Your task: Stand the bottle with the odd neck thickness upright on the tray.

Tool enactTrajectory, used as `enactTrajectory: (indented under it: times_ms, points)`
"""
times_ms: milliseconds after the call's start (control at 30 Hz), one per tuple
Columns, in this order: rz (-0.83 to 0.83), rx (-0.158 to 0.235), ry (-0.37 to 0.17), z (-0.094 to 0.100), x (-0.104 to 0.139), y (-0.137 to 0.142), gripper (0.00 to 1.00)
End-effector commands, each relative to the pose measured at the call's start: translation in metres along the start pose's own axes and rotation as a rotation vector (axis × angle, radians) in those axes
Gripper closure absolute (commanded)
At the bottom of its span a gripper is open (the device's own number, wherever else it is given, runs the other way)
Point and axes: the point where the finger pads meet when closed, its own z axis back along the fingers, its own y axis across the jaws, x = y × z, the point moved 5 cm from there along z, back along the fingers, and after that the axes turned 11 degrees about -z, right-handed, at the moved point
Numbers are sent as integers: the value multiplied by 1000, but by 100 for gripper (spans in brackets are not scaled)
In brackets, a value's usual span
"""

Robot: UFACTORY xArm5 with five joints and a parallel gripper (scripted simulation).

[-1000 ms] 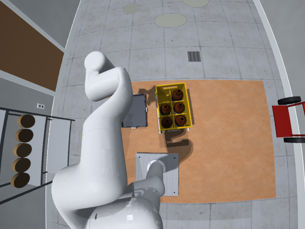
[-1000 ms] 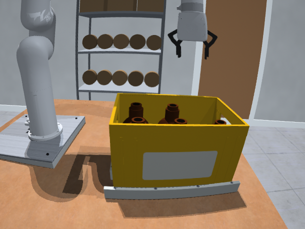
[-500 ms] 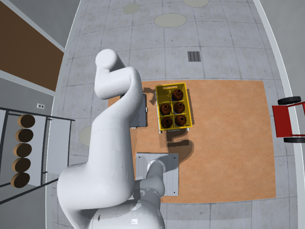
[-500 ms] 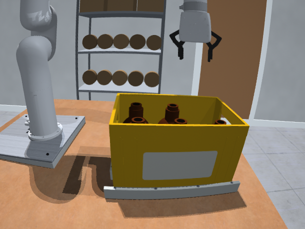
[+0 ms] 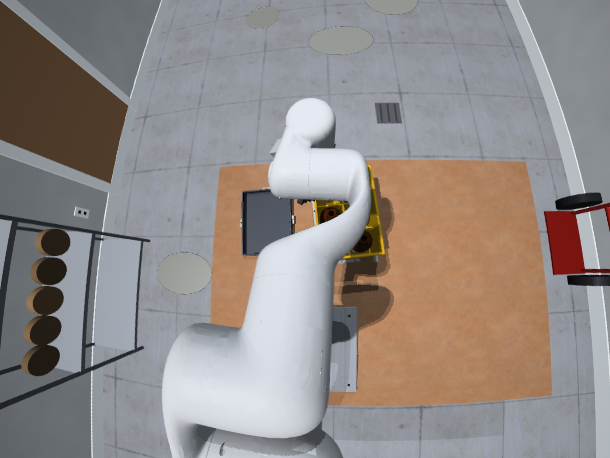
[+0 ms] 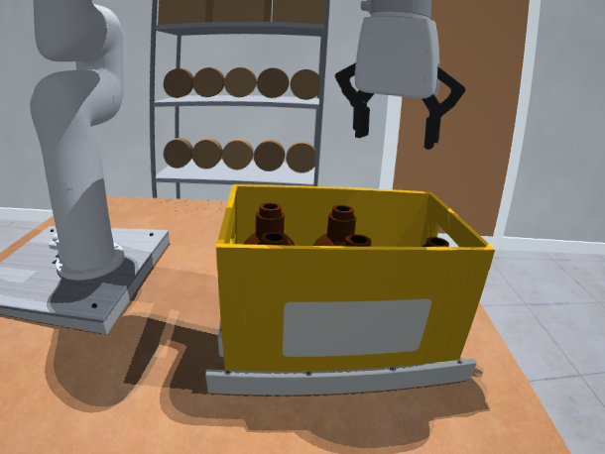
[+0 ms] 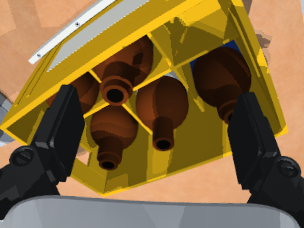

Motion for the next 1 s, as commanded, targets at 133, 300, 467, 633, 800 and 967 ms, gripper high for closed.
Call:
enactTrajectory:
  times_ms: [133,300,467,633,800,967]
  points:
    - [-112,-15,-8,-5,78,30,0]
    - [-180,-28,-13,-9,126,39,0]
    - [-183,-28,-13,-9,128,39,0]
    - [-183,-28,-13,-9,128,39,100]
    - [-183,-28,-13,-9,128,39,100]
    - [-183,-28,-13,-9,128,39,100]
